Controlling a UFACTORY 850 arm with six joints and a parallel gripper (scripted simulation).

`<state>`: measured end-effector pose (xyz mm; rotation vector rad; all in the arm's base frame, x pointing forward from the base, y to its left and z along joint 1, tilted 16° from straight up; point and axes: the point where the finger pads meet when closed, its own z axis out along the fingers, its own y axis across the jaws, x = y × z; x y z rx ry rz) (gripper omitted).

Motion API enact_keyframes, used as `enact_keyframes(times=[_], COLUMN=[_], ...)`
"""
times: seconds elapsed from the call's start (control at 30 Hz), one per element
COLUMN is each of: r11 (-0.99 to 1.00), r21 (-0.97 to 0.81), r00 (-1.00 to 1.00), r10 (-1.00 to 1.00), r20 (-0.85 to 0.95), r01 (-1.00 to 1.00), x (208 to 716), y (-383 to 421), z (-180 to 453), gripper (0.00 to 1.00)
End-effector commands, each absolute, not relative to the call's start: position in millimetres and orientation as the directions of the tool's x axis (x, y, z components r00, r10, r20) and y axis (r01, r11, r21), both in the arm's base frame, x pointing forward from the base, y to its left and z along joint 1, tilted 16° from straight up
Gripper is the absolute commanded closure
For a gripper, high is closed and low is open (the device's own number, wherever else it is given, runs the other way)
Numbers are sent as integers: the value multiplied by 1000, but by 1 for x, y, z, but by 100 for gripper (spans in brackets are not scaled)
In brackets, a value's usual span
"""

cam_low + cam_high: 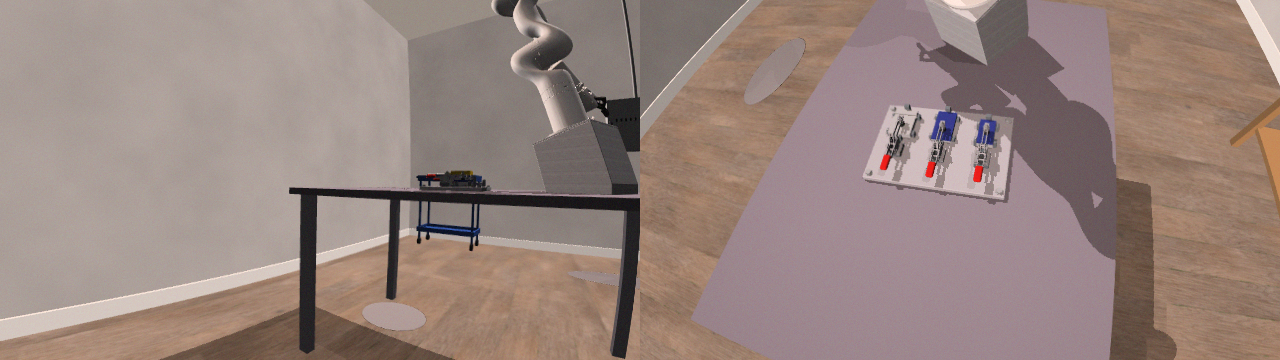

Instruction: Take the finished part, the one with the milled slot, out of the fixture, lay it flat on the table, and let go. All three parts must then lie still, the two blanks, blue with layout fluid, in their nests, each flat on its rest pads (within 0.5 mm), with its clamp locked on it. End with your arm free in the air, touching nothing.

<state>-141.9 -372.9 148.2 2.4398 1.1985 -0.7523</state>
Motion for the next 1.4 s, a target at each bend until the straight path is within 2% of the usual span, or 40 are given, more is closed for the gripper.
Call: enact_keyframes(times=[0.0, 0.73, 0.83, 1.37], r11=[-651, -651, -703, -703], r21=[82, 82, 107, 107], r00=[578, 578, 642, 642], r10=[600, 600, 563, 563], r20=[-553, -554, -520, -520], r01=[755, 755, 703, 703], x=[-113, -113, -84, -84], y=[-361, -361, -349, -349], z=[149, 149, 150, 150], gripper=[0, 0, 0, 0])
